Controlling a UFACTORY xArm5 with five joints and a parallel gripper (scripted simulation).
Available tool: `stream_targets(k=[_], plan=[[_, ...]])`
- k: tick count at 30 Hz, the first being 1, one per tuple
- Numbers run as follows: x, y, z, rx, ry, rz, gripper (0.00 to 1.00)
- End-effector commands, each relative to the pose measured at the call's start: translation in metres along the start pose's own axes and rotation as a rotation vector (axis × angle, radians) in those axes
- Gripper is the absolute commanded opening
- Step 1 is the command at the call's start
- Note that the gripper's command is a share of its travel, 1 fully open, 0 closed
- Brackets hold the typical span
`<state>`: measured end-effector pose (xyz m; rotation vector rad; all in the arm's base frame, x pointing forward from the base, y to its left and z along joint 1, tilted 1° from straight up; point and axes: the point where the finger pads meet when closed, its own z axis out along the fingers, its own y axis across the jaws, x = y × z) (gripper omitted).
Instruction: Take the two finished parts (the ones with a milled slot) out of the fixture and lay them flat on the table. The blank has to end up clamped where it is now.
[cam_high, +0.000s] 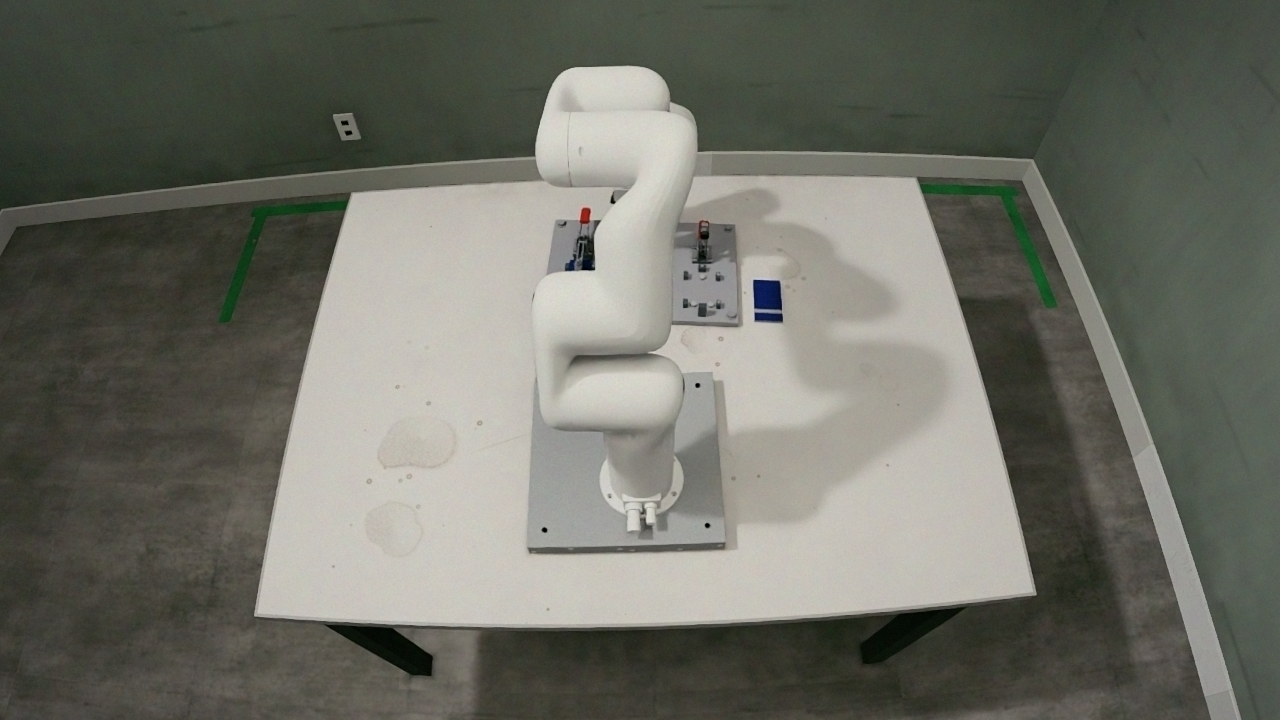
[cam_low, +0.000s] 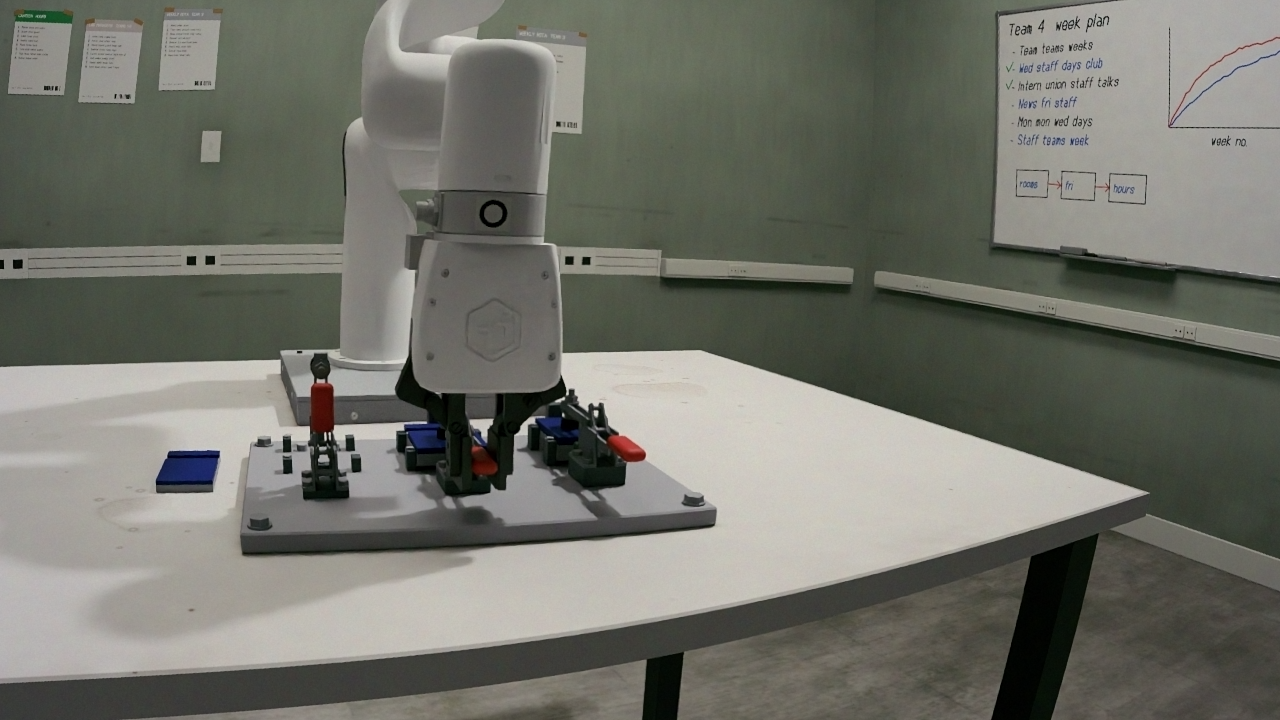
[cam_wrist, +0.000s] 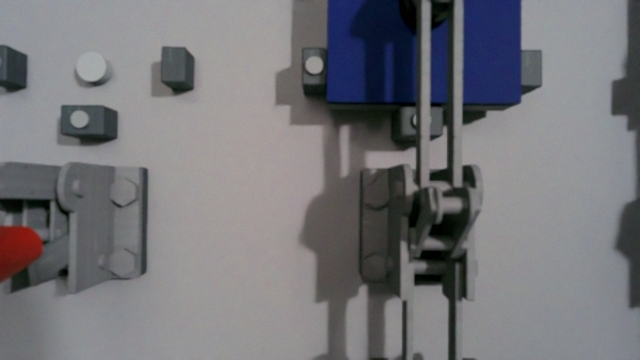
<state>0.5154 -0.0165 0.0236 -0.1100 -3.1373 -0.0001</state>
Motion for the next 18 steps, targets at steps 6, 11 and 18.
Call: stream_targets(k=[6, 11, 18], plan=[[-0.0007, -0.0001, -0.0044, 0.000, -0.004, 0.000, 0.00], [0.0002, -0.0002, -0.0066, 0.000, -0.004, 0.000, 0.00], [0.0018, -0.0002, -0.0097, 0.000, -0.004, 0.000, 0.00]])
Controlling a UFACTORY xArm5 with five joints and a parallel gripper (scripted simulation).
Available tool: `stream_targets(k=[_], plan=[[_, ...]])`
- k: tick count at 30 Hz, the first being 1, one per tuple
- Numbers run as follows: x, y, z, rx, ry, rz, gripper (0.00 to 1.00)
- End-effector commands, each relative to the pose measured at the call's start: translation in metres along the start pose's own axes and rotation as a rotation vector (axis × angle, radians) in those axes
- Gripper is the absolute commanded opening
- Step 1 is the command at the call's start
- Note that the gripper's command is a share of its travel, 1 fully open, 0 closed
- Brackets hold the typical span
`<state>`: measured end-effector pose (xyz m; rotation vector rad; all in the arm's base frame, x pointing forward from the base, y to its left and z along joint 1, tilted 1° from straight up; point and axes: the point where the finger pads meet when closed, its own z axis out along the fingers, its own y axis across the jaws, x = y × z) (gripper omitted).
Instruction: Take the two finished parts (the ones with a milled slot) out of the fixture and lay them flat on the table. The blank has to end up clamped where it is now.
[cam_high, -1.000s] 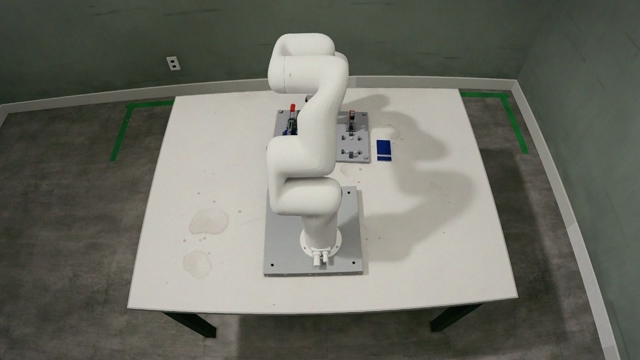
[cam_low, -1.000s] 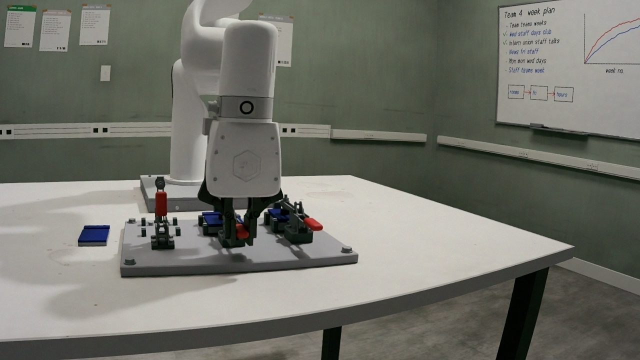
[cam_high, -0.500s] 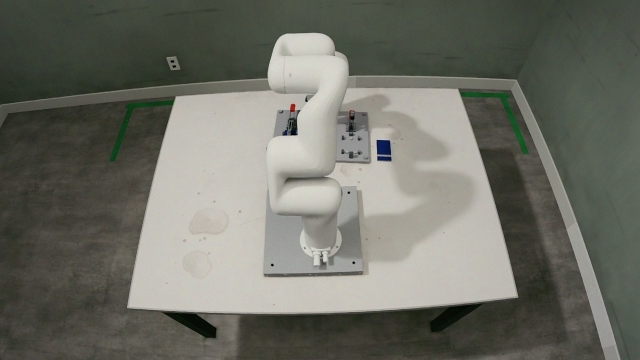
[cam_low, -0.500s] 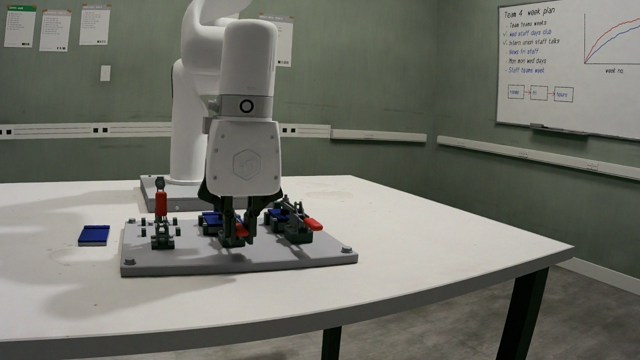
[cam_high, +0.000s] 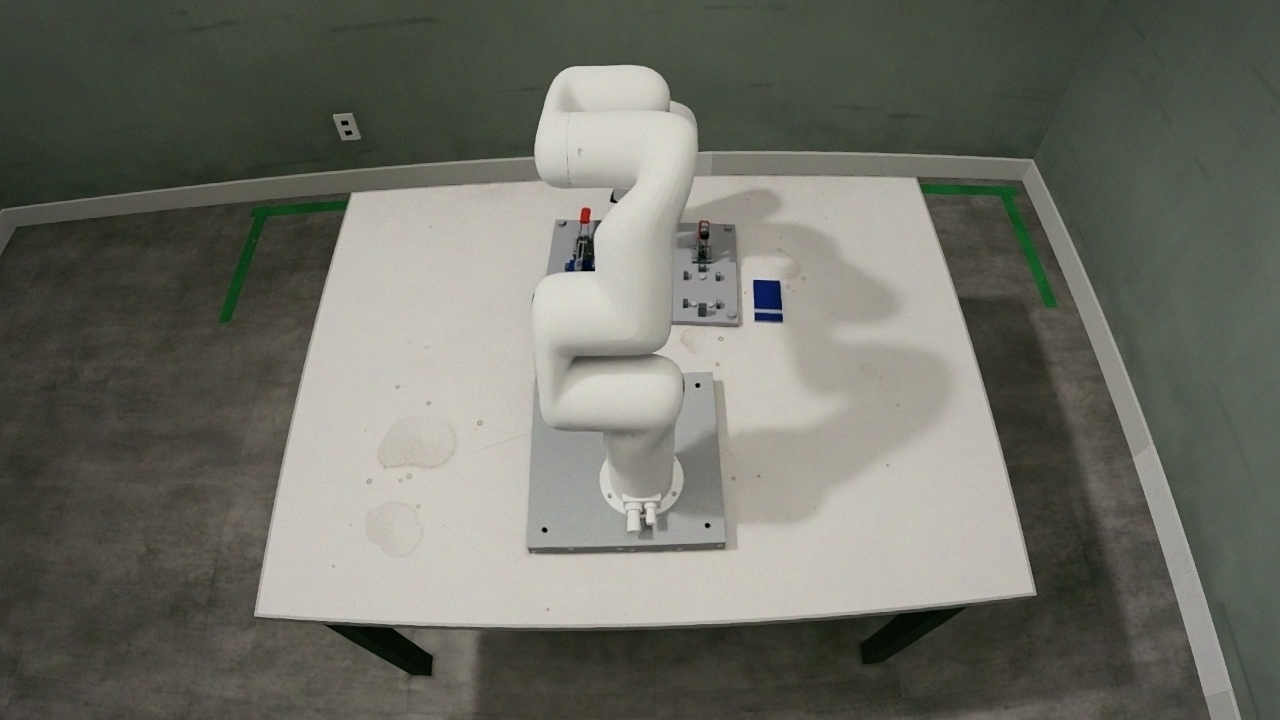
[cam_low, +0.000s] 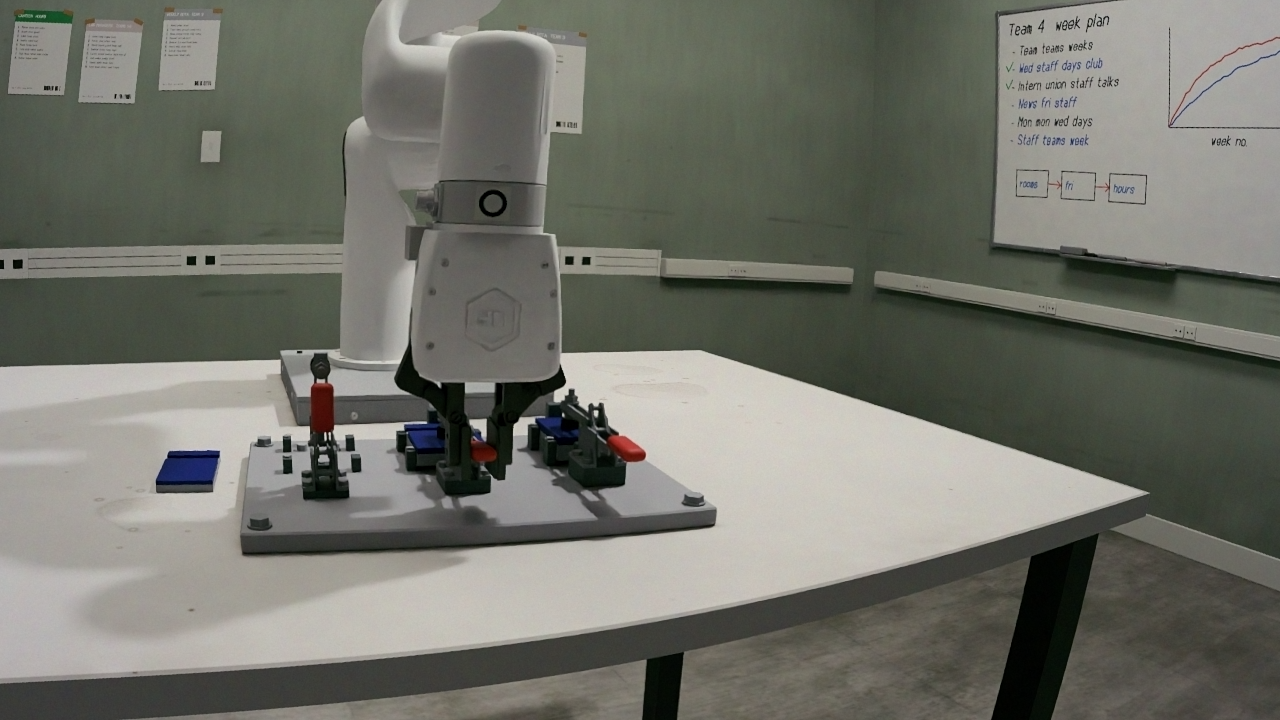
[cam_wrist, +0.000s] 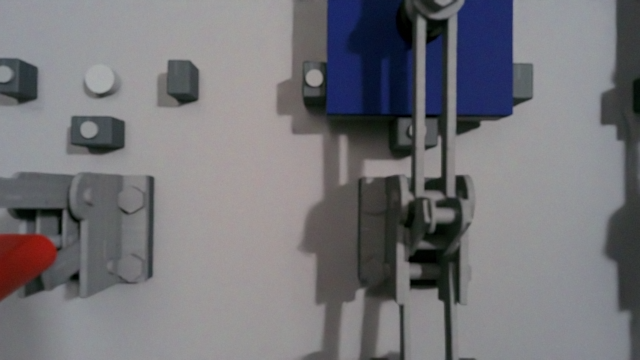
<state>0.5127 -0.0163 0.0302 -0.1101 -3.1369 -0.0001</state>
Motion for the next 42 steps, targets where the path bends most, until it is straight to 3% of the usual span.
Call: stream_targets(k=[1, 42], plan=[[-0.001, 0.000, -0.003, 0.000, -0.005, 0.000, 0.00], [0.022, 0.000, -0.024, 0.000, -0.005, 0.000, 0.00]])
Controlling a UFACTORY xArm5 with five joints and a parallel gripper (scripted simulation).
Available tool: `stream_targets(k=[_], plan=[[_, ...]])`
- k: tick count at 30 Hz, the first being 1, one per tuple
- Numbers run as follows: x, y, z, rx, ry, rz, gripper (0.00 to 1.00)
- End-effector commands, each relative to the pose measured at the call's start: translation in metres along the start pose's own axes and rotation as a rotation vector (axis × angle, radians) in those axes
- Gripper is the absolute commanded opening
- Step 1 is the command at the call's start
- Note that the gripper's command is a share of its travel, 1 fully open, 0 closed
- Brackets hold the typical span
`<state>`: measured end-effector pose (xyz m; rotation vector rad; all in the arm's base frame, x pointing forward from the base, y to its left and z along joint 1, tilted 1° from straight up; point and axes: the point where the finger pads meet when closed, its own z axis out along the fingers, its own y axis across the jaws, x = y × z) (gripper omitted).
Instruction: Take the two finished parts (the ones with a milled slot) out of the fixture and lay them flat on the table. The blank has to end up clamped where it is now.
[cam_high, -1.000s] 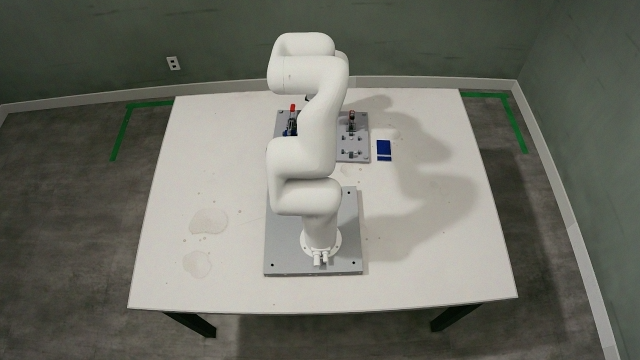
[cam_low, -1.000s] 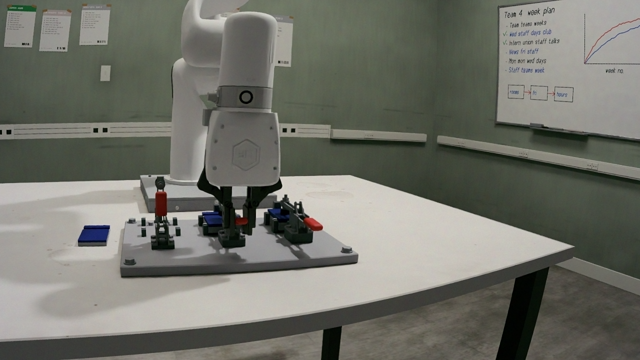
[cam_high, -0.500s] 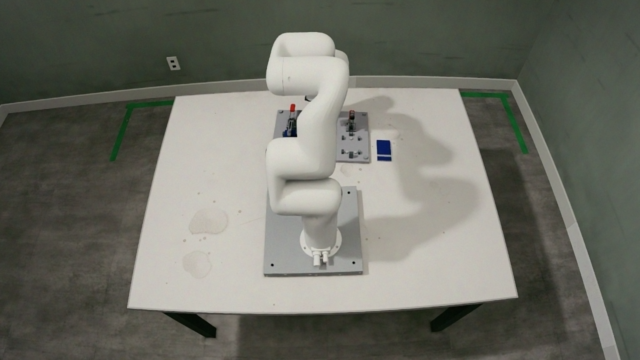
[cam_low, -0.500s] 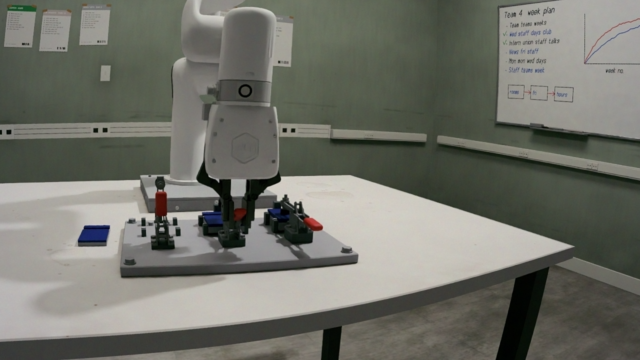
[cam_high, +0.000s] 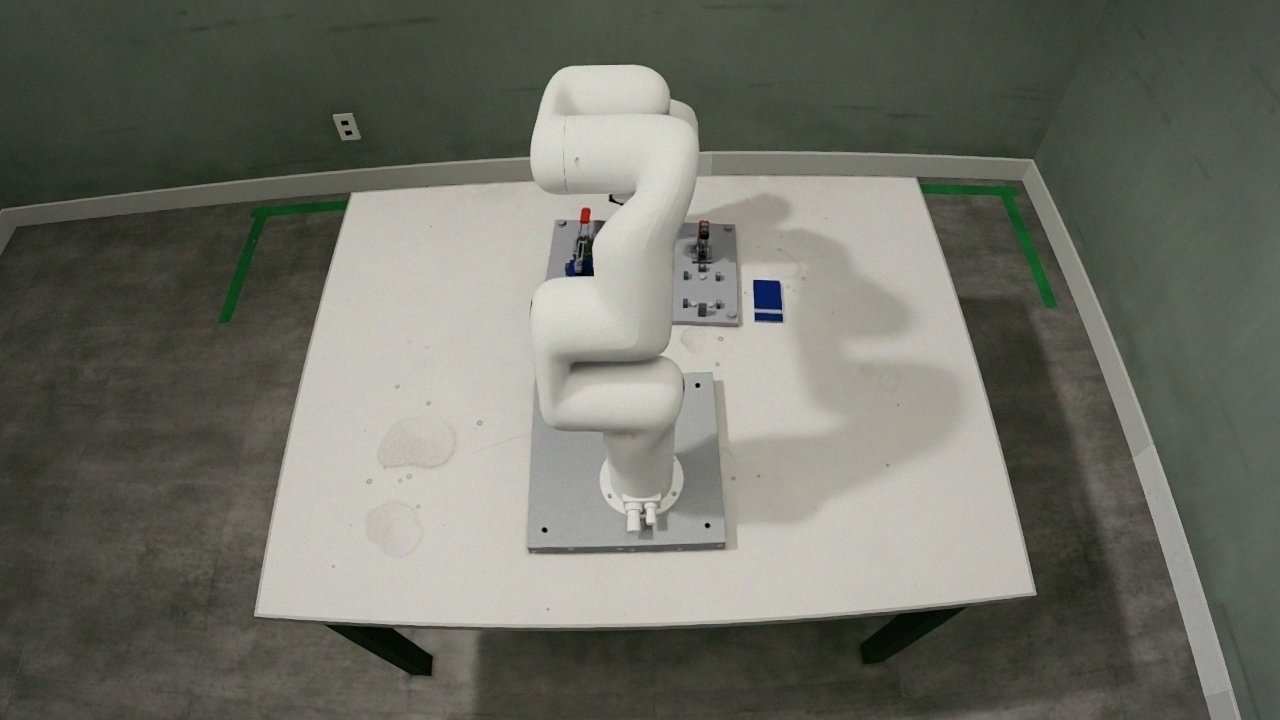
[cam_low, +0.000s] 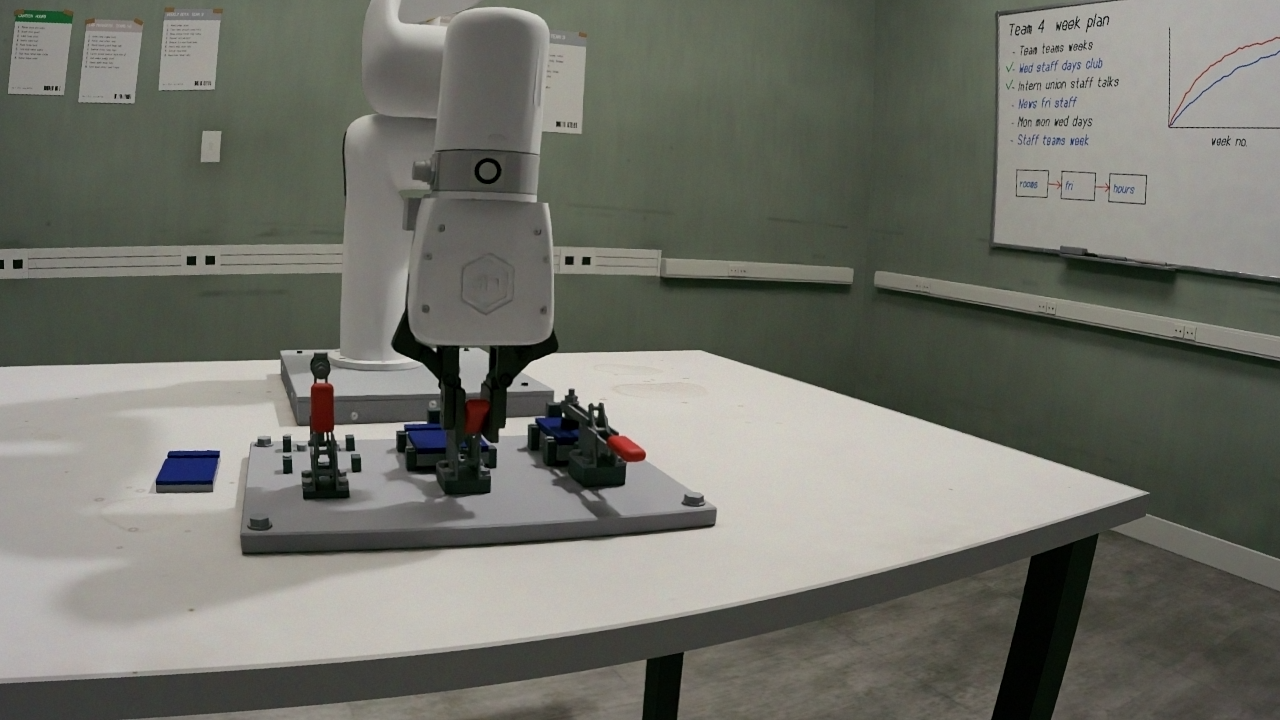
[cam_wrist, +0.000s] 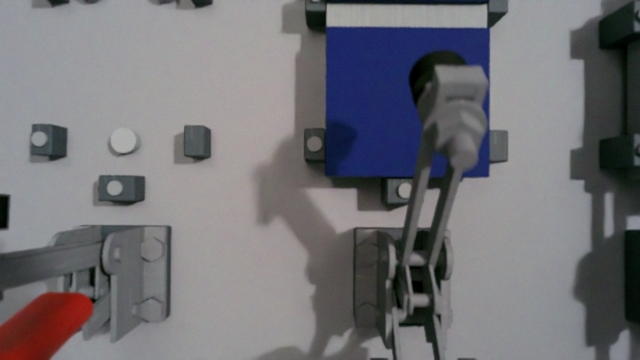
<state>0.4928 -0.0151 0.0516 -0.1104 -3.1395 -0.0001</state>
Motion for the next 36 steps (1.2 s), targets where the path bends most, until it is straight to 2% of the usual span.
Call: stream_targets(k=[1, 36], plan=[[0.003, 0.000, -0.003, 0.000, -0.002, 0.000, 0.00], [0.021, 0.000, -0.006, 0.000, -0.002, 0.000, 0.00]])
